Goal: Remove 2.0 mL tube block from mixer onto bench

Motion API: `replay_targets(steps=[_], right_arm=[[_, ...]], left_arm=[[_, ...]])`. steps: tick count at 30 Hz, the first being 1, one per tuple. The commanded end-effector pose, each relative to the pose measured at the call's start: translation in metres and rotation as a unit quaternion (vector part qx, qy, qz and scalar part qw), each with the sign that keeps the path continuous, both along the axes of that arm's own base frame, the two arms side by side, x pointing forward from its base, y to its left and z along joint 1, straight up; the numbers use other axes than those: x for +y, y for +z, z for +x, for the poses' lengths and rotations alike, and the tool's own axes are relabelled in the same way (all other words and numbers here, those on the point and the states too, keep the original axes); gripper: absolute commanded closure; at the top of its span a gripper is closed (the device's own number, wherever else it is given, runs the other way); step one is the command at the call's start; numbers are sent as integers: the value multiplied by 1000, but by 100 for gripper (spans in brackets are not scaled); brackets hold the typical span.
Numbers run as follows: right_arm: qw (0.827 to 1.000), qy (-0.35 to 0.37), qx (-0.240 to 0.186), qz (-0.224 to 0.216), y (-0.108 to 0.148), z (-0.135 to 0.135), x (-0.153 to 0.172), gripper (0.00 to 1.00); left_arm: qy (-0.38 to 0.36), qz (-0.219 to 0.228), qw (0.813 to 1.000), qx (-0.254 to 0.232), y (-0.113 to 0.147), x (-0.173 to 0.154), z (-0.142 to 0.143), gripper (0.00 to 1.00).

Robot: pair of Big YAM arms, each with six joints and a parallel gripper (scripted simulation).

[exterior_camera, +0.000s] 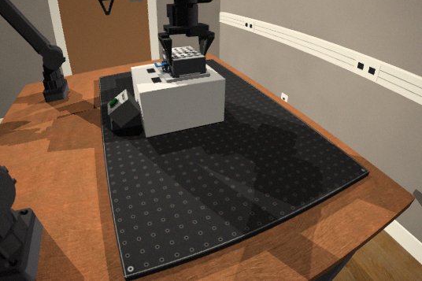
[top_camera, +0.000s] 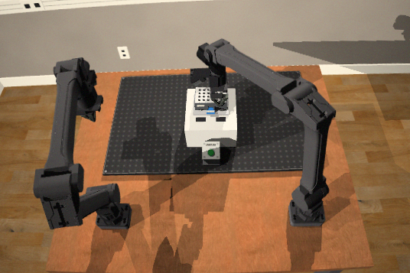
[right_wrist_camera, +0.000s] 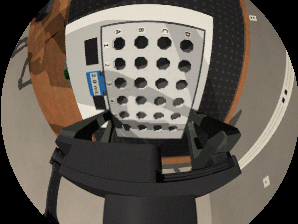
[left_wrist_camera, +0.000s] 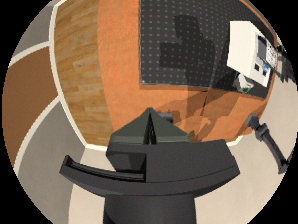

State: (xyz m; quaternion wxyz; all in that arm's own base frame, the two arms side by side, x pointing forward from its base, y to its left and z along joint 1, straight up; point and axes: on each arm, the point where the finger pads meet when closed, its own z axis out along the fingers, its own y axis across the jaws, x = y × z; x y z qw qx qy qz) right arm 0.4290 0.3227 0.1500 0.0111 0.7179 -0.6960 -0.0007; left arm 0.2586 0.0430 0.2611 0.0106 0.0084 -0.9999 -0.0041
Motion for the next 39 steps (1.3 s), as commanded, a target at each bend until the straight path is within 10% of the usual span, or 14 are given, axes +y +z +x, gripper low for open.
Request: replay_targets(steps=[1,39], right_arm=[[1000,-9,-10,8,7,7,0,100],[1000,-9,-10,8,7,7,0,100]], left_arm=[[10,0,1000,-15,8,4,3,100],[1,-10,945,-327,-1,-190,-10,100]])
